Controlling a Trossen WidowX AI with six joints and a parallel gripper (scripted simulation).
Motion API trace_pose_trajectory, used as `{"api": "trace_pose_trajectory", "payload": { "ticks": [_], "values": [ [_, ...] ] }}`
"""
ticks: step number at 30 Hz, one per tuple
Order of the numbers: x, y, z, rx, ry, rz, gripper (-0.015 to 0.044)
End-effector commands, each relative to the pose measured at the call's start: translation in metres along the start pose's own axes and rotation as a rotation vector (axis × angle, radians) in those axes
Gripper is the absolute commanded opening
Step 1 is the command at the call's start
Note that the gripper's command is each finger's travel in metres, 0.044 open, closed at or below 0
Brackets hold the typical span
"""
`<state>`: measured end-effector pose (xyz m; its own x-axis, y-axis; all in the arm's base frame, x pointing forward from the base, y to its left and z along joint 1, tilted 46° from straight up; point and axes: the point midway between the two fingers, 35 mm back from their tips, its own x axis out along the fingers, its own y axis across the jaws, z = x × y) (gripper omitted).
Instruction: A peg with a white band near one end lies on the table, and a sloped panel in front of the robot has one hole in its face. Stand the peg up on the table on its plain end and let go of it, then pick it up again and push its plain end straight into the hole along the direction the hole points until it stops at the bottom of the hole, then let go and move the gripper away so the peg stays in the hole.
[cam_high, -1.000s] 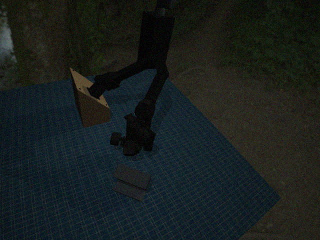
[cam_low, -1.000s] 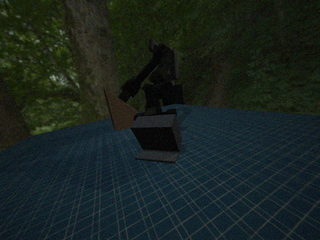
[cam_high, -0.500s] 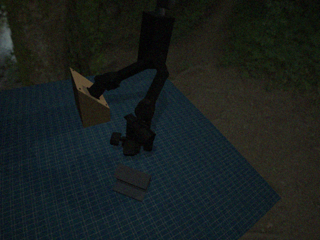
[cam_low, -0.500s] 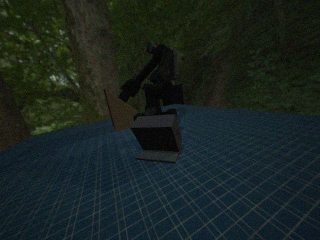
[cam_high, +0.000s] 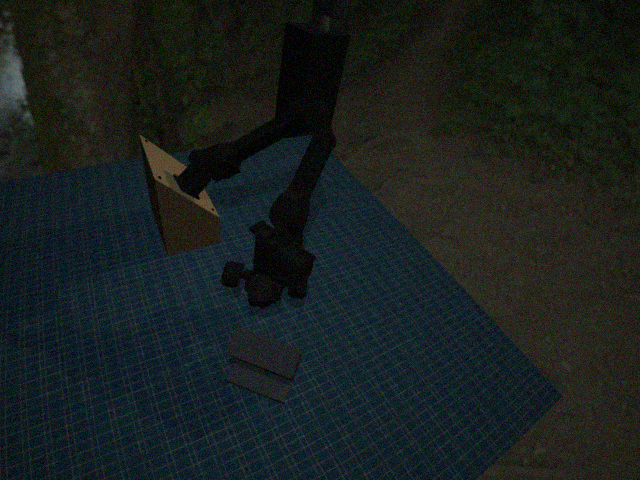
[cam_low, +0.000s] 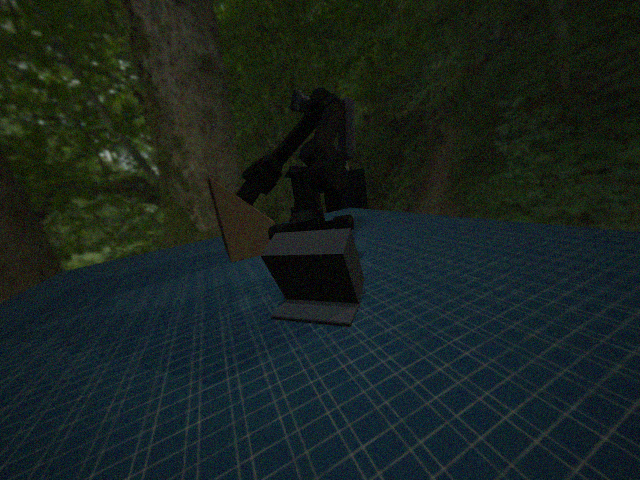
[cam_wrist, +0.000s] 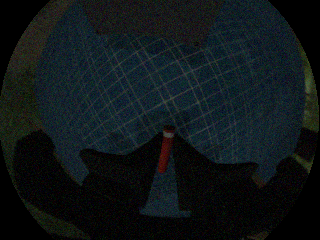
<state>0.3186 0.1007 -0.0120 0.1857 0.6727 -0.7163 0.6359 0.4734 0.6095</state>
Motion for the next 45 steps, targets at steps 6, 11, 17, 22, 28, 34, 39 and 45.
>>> {"api": "trace_pose_trajectory", "payload": {
  "ticks": [6,11,17,22,28,34,39,45],
  "values": [
    [-0.005,-0.001,-0.004,0.004,-0.084,-0.004,0.0049],
    [-0.008,-0.001,-0.006,0.004,-0.127,-0.004,0.0049],
    [-0.011,-0.001,-0.008,0.004,-0.179,-0.004,0.0049],
    [-0.014,-0.001,-0.010,0.005,-0.223,-0.005,0.0049],
    [-0.017,-0.001,-0.013,0.005,-0.275,-0.005,0.0049],
    [-0.020,-0.001,-0.016,0.005,-0.327,-0.005,0.0049],
    [-0.022,-0.001,-0.018,0.005,-0.370,-0.005,0.0049],
    [-0.024,-0.001,-0.021,0.005,-0.422,-0.005,0.0049]
  ]
}}
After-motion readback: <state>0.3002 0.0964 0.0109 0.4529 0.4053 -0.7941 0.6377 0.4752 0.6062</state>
